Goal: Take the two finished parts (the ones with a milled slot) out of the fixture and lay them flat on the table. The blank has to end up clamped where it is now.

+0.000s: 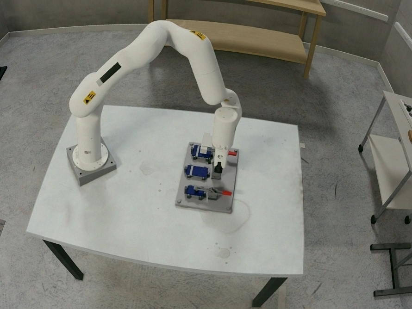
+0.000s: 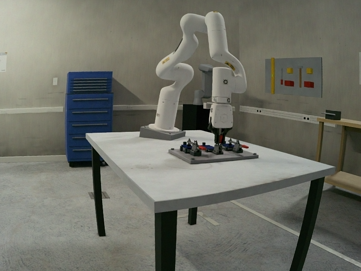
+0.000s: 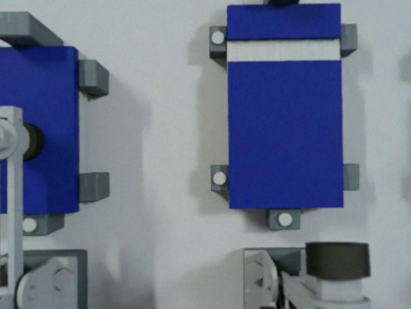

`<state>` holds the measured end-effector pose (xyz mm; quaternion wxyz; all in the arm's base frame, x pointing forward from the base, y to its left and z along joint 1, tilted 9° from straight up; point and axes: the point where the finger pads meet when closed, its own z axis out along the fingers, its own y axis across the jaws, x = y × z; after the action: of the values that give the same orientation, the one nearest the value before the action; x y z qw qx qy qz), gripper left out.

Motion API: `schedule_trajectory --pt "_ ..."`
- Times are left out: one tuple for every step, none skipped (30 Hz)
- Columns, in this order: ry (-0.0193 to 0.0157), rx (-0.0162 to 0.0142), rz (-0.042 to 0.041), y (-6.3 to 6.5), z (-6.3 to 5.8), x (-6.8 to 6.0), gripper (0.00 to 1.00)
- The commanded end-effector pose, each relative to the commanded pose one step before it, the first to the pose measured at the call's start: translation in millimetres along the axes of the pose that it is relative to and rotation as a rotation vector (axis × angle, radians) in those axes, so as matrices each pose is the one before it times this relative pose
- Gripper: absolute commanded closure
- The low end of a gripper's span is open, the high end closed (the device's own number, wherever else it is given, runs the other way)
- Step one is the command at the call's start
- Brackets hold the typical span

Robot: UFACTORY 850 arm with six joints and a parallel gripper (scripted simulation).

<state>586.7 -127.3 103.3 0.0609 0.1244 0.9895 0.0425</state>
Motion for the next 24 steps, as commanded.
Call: schedule_trajectory --pt "-0.00055 -0.00007 -0.00001 0.0 -0.53 -0.14 1.0" --pt "0.0 0.0 0.0 0.0 0.01 0.15 1.0" --pt "0.0 0.0 0.0 0.0 0.01 0.19 1.0" --pt "0.0 0.0 0.0 0.0 0.01 0.22 1.0" --pt "0.0 0.0 0.0 0.0 0.01 0.25 1.0" --pt "0.0 0.0 0.0 0.0 0.01 0.27 1.0" --pt "0.0 0.0 0.0 0.0 0.01 0.29 1.0" --pt "0.0 0.0 0.0 0.0 0.01 0.3 1.0" --pt "0.0 0.0 0.0 0.0 0.01 0.3 1.0" --pt "0.0 0.0 0.0 0.0 0.0 0.0 1.0" --pt "0.0 0.0 0.0 0.0 0.0 0.0 1.0" --pt "0.0 0.0 0.0 0.0 0.01 0.29 1.0" --pt "0.0 0.0 0.0 0.0 0.01 0.27 1.0" --pt "0.0 0.0 0.0 0.0 0.01 0.25 1.0" --pt "0.0 0.0 0.0 0.0 0.01 0.22 1.0" --pt "0.0 0.0 0.0 0.0 0.01 0.19 1.0" --pt "0.0 0.0 0.0 0.0 0.01 0.15 1.0" --pt "0.0 0.0 0.0 0.0 0.0 0.11 1.0" --pt "0.0 0.0 0.0 0.0 0.0 0.07 1.0" --pt "0.0 0.0 0.0 0.0 0.0 0.04 1.0" --pt "0.0 0.0 0.0 0.0 0.0 0.02 1.0" --pt "0.0 0.0 0.0 0.0 0.0 0.0 1.0" --pt "0.0 0.0 0.0 0.0 0.0 0.0 1.0" --pt "-0.00004 0.0 0.0 0.0 -0.01 0.0 1.0"
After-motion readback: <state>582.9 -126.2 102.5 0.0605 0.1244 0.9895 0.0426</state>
